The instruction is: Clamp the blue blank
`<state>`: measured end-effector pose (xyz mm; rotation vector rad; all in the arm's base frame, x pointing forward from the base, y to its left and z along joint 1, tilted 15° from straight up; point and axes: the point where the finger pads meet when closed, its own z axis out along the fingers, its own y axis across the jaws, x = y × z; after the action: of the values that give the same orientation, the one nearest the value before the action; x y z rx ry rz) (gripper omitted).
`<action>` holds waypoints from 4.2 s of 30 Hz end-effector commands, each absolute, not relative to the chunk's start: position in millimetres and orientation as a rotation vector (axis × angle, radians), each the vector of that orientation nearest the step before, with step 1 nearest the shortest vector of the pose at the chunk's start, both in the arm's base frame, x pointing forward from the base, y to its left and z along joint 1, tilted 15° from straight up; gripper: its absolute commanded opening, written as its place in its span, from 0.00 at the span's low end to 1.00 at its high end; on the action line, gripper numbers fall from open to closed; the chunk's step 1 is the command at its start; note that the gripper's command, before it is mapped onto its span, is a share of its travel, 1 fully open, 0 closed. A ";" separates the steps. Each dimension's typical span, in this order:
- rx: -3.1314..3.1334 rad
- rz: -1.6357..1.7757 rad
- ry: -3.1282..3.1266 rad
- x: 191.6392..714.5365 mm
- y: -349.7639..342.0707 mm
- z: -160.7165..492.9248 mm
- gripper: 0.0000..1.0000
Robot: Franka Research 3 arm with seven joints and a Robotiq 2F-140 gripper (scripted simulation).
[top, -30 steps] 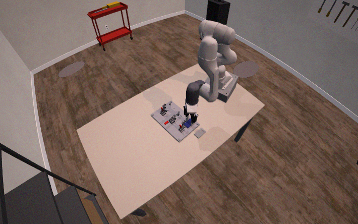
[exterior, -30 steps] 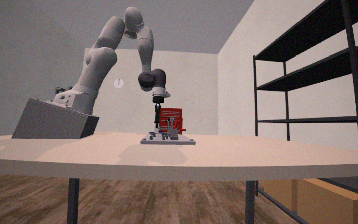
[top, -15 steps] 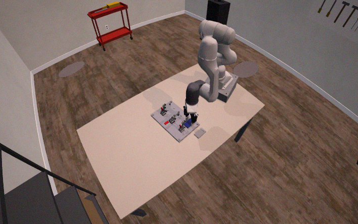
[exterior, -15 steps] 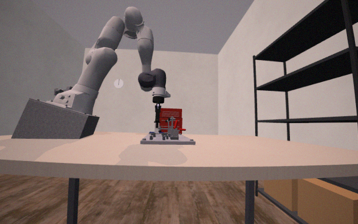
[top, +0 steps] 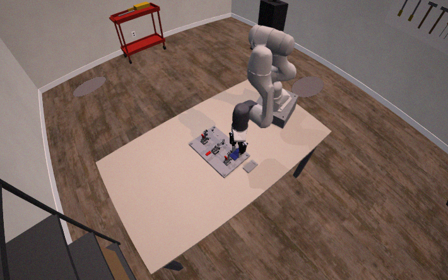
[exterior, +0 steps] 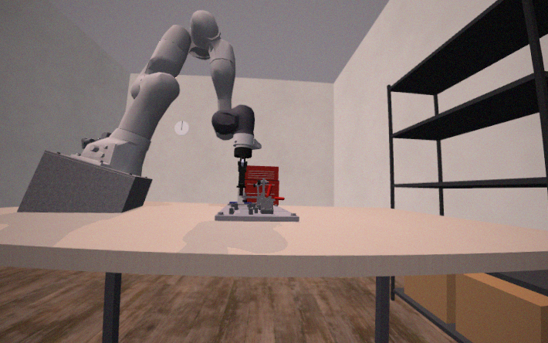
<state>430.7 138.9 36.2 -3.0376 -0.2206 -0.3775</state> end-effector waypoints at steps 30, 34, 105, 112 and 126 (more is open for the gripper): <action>-3.038 -0.378 -0.214 431.6 137.4 36.1 0.00; -3.038 -0.378 -0.214 431.2 136.8 35.8 0.00; -3.038 -0.378 -0.211 430.4 135.8 35.3 0.58; -3.038 -0.378 -0.211 430.4 135.8 35.3 0.58; -3.038 -0.378 -0.211 430.4 135.8 35.3 0.58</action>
<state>429.8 137.4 35.4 -3.0375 -0.2143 -0.3752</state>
